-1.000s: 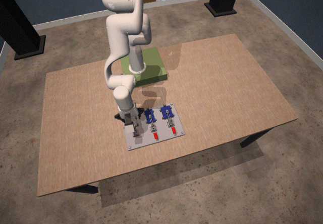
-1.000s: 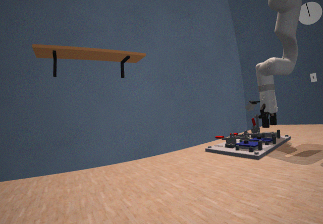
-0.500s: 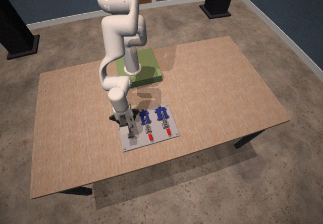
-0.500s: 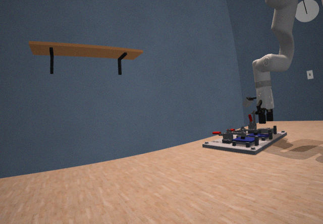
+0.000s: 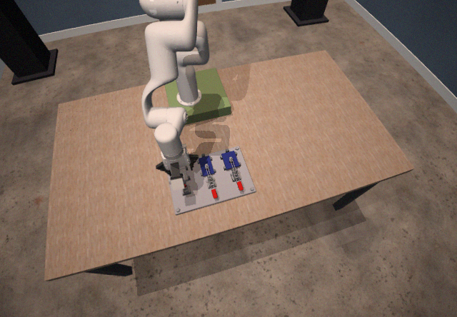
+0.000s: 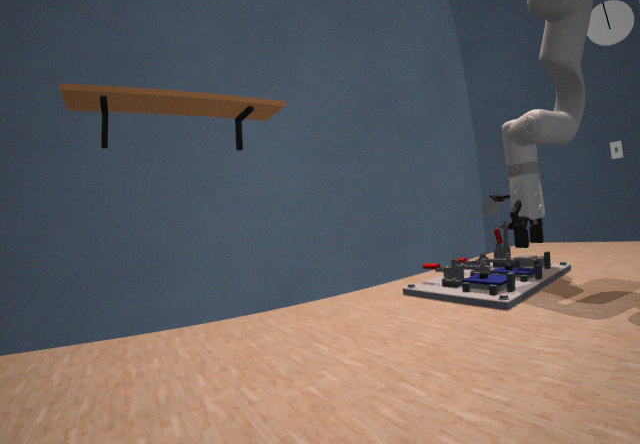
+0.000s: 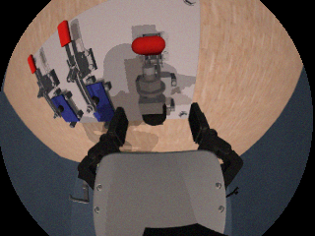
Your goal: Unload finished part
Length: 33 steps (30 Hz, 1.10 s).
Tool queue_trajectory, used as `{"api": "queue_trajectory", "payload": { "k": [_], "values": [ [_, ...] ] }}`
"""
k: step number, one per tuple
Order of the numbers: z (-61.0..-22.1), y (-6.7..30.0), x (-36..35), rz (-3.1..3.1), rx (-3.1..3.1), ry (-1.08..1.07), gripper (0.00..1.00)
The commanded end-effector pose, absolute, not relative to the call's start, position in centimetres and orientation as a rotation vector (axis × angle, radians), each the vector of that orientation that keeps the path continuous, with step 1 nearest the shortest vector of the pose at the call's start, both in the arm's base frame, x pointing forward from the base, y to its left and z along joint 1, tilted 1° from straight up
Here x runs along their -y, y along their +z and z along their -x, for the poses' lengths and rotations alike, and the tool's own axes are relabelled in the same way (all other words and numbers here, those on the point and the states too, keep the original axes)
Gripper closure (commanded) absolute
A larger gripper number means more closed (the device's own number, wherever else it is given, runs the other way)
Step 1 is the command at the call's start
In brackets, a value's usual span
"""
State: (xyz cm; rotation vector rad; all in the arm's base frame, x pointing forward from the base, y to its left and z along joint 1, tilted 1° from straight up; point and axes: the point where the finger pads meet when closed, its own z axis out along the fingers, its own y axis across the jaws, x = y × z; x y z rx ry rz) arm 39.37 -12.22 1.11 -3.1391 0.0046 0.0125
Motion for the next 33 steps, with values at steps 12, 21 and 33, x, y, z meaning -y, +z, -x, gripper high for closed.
{"api": "queue_trajectory", "payload": {
  "k": [12,21,33],
  "values": [
    [-39.52,1.22,12.26,3.140,-0.005,0.007,0.00],
    [-39.52,1.15,12.26,3.140,-0.005,0.007,0.00],
    [-39.51,0.31,12.27,3.140,-0.005,0.007,0.00]
  ]
}}
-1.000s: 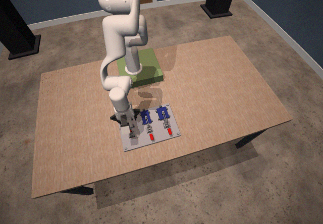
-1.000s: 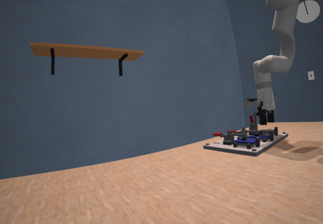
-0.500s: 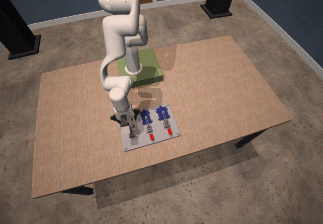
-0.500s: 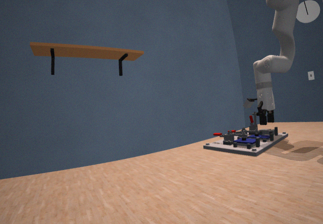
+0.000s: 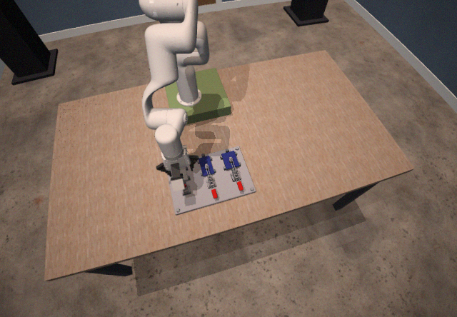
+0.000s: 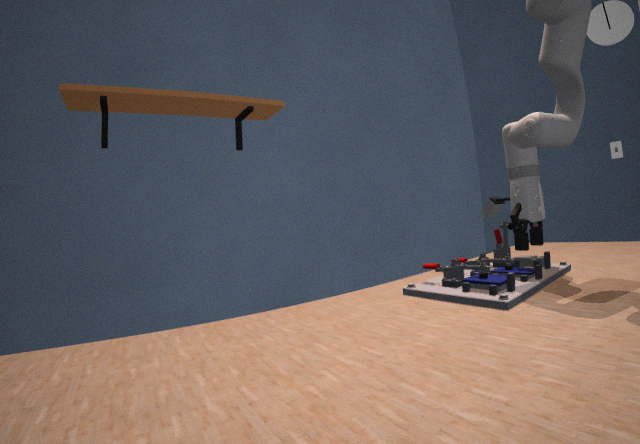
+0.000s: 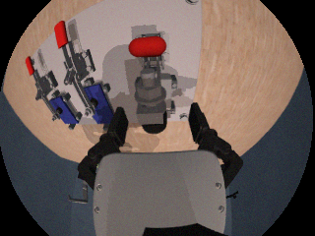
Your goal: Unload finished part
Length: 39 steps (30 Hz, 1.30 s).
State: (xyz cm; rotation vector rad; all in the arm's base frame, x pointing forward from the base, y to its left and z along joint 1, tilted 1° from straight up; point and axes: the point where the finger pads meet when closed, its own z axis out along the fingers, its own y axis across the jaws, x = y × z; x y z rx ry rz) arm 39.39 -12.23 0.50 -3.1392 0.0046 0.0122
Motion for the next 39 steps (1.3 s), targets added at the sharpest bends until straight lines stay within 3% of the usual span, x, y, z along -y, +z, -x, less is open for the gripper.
{"api": "queue_trajectory", "payload": {
  "k": [1,39],
  "values": [
    [-39.5,0.2,12.3,3.140,-0.005,0.007,0.00],
    [-39.5,-2.4,12.3,3.140,-0.005,0.007,0.00]
  ]
}}
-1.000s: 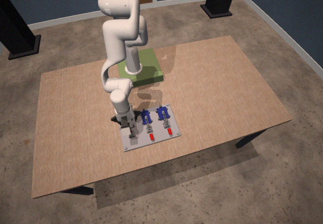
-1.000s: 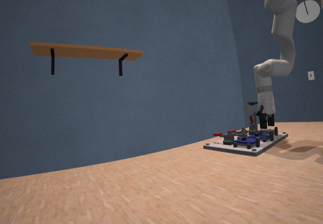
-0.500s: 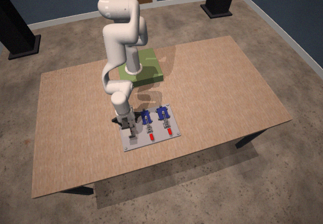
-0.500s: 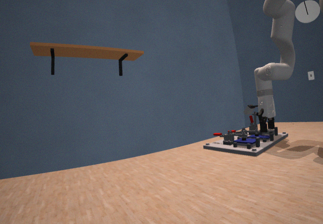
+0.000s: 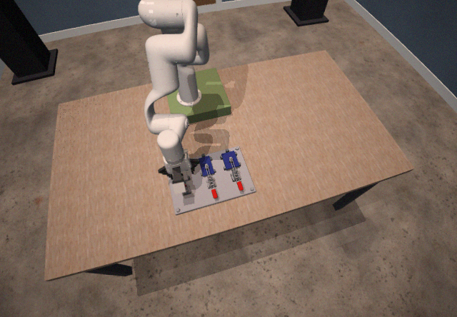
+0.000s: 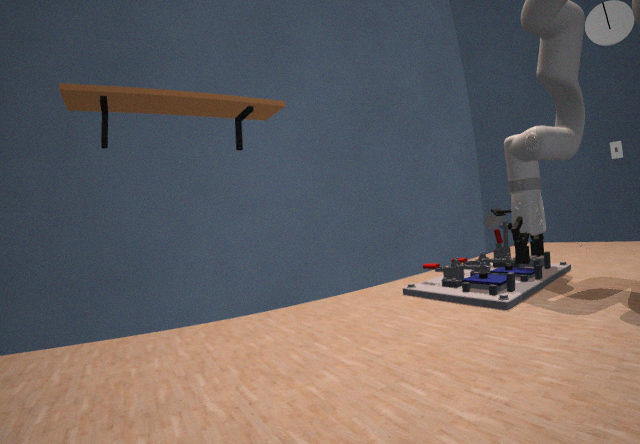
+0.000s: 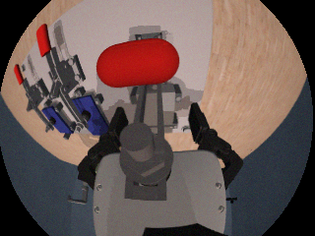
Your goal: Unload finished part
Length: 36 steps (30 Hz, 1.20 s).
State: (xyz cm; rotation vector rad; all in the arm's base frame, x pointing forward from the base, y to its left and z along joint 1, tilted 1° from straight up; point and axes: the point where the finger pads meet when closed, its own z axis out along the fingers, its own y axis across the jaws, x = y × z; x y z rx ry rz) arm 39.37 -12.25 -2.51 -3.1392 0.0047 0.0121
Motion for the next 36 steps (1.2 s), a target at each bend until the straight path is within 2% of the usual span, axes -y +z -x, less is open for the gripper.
{"api": "queue_trajectory", "payload": {
  "k": [1,4,5,36],
  "values": [
    [-39.49,-2.42,12.28,3.140,-0.005,0.007,0.00],
    [-39.49,-2.42,12.28,3.140,-0.005,0.007,0.00],
    [-39.49,-2.42,12.28,3.140,-0.005,0.007,1.00],
    [-39.49,-2.42,12.28,3.140,-0.005,0.007,1.00]
  ]
}}
